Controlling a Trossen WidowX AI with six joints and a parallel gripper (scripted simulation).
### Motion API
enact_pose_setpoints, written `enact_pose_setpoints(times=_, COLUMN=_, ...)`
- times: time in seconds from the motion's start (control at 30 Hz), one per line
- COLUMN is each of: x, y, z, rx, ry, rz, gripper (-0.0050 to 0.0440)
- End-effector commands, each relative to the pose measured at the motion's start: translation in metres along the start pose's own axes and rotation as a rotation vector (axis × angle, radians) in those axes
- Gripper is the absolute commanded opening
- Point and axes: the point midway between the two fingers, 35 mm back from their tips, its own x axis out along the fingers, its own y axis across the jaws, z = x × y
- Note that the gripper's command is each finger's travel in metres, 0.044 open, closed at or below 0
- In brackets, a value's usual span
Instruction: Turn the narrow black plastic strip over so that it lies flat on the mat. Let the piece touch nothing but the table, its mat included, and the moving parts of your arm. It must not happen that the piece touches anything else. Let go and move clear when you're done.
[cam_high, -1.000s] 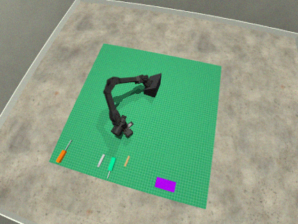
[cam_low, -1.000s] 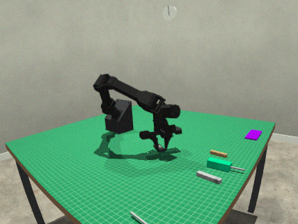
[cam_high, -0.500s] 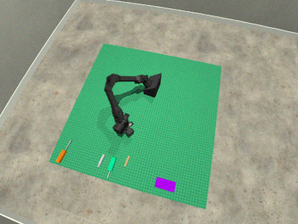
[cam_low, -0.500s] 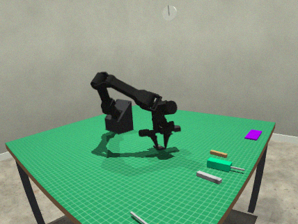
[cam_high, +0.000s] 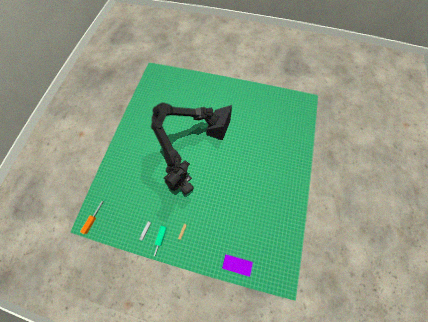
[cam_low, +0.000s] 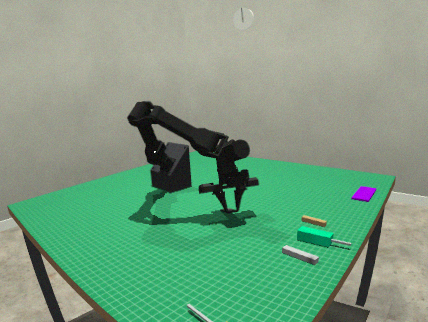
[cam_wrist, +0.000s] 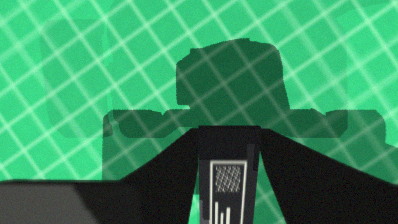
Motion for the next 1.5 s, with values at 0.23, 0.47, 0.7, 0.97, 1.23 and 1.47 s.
enact_pose_setpoints(times=0.23, x=-0.016, y=-0.005, z=0.006, rx=0.018, ry=-0.073, rz=0.007, gripper=0.016)
enact_pose_setpoints(times=0.47, x=-0.018, y=-0.004, z=0.004, rx=0.017, ry=-0.149, rz=0.008, gripper=0.016)
enact_pose_setpoints(times=0.7, x=-0.028, y=-0.004, z=-0.001, rx=0.017, ry=-0.188, rz=0.006, gripper=0.016)
enact_pose_setpoints(times=0.97, x=-0.026, y=-0.001, z=-0.004, rx=0.009, ry=-0.212, rz=0.009, gripper=0.016)
enact_pose_setpoints(times=1.23, x=-0.029, y=-0.001, z=-0.01, rx=0.003, ry=-0.308, rz=0.003, gripper=0.016)
enact_pose_setpoints(times=1.47, x=-0.038, y=-0.004, z=-0.009, rx=0.017, ry=-0.318, rz=0.007, gripper=0.016)
